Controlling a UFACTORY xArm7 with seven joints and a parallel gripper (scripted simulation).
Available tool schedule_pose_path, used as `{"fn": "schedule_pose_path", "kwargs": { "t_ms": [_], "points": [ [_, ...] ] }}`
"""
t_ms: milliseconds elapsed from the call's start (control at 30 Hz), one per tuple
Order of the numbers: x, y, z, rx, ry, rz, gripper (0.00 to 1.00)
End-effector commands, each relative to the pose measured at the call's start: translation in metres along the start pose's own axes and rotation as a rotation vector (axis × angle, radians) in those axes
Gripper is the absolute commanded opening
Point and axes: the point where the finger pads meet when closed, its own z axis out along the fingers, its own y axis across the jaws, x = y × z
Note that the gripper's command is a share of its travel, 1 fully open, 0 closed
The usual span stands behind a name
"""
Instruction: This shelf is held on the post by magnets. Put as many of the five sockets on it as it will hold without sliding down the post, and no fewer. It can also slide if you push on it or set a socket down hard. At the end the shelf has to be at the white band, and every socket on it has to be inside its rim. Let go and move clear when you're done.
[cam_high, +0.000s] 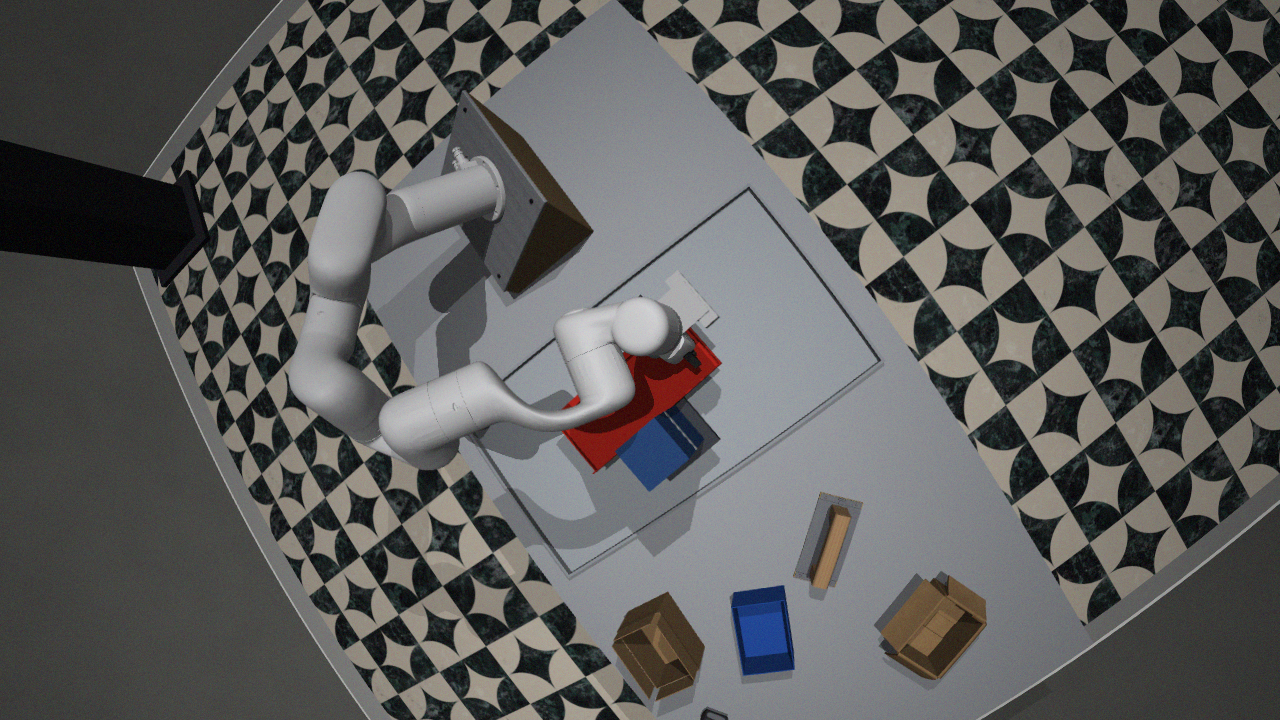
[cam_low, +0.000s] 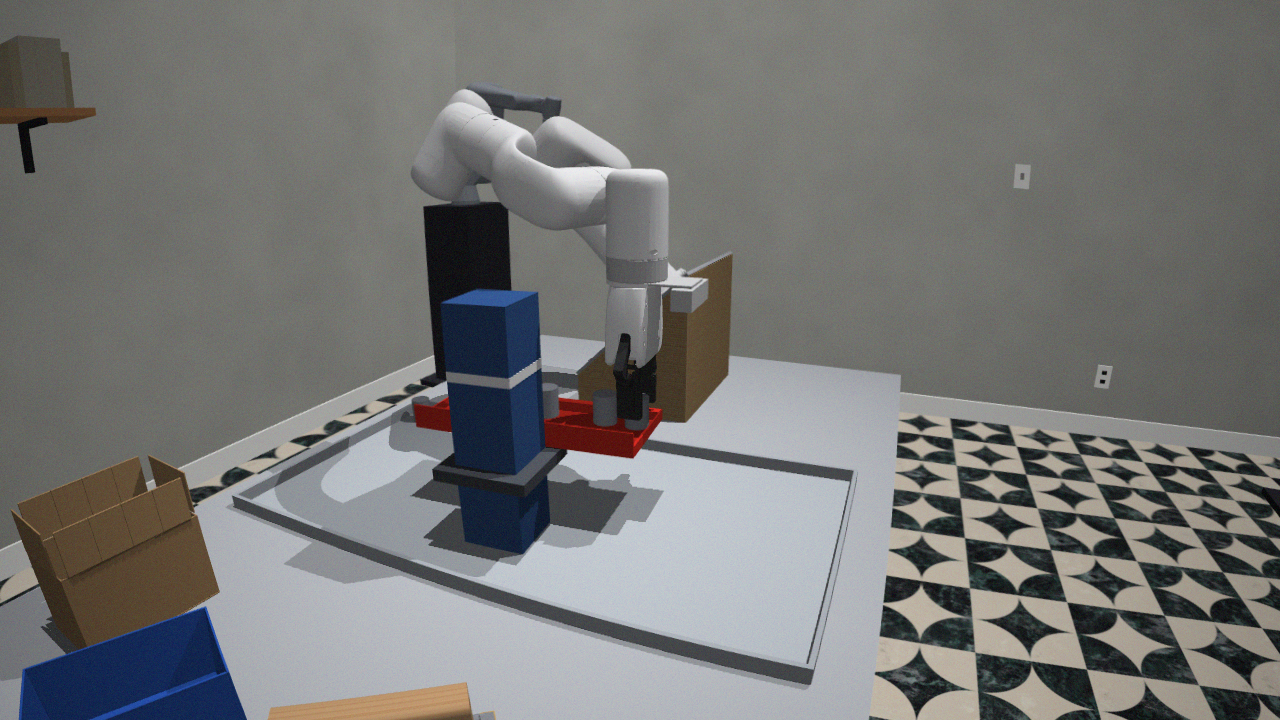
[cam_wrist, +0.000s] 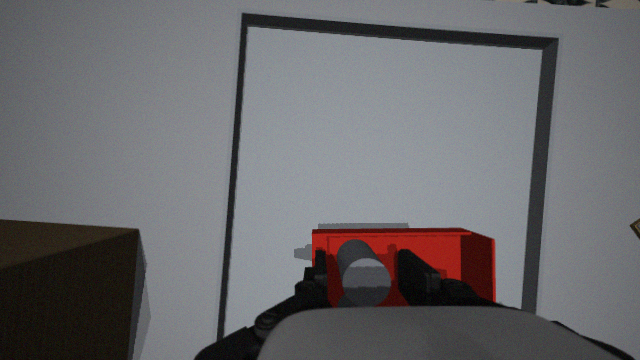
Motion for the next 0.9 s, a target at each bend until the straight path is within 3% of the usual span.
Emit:
{"fn": "schedule_pose_path", "kwargs": {
  "t_ms": [0, 267, 300, 867],
  "points": [
    [0.0011, 0.0012, 0.0002, -0.004, 0.002, 0.0, 0.61],
    [0.0012, 0.0012, 0.0008, -0.004, 0.002, 0.0, 0.61],
    [0.0012, 0.0012, 0.0008, -0.004, 0.002, 0.0, 0.0],
    [0.0012, 0.0012, 0.0008, -0.004, 0.002, 0.0, 0.0]
  ]
}}
